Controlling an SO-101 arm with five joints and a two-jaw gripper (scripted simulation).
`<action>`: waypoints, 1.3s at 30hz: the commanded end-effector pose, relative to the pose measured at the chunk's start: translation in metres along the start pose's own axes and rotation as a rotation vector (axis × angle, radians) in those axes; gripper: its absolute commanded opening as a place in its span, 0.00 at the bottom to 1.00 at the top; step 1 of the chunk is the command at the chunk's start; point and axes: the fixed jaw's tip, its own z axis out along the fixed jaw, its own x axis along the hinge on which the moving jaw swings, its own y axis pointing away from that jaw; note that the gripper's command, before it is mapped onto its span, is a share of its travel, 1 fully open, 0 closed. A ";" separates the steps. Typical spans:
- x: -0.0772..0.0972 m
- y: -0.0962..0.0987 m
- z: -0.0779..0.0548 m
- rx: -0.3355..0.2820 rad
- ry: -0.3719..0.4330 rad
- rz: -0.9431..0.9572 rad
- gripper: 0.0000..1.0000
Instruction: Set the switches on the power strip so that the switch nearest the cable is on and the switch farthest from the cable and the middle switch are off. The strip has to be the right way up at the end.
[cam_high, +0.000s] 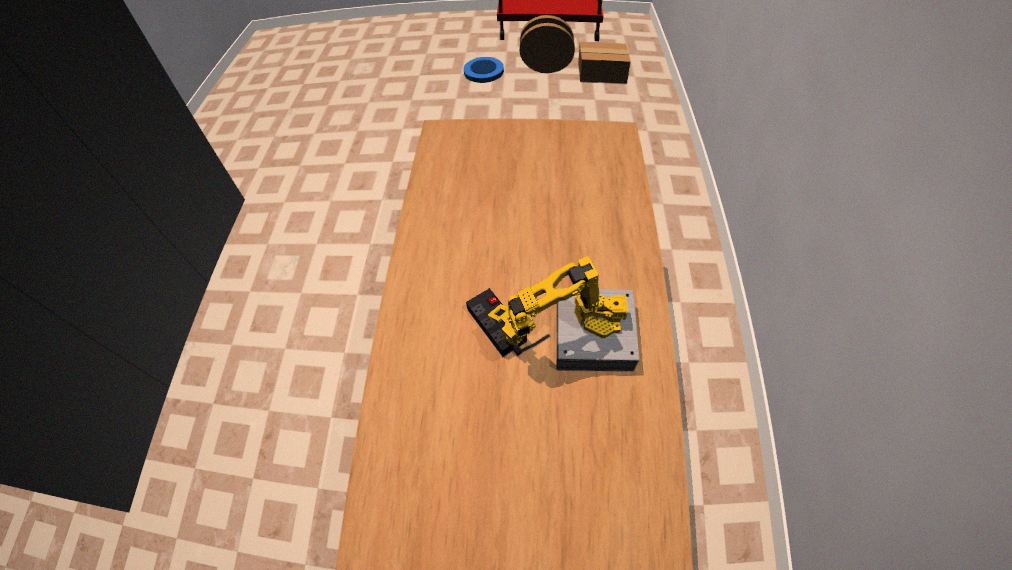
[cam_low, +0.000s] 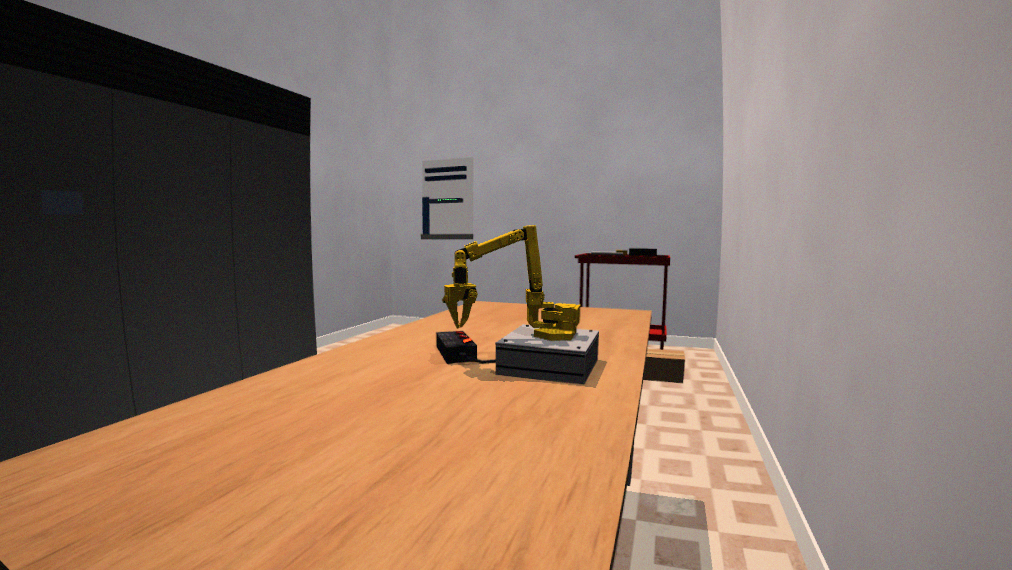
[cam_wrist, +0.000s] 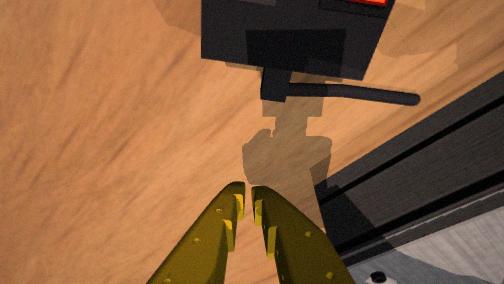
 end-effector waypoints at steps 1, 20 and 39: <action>0.021 -0.001 -0.008 -0.013 -0.005 -0.088 0.00; 0.044 -0.006 -0.011 -0.014 -0.007 -0.196 0.00; 0.044 -0.006 -0.011 -0.014 -0.007 -0.196 0.00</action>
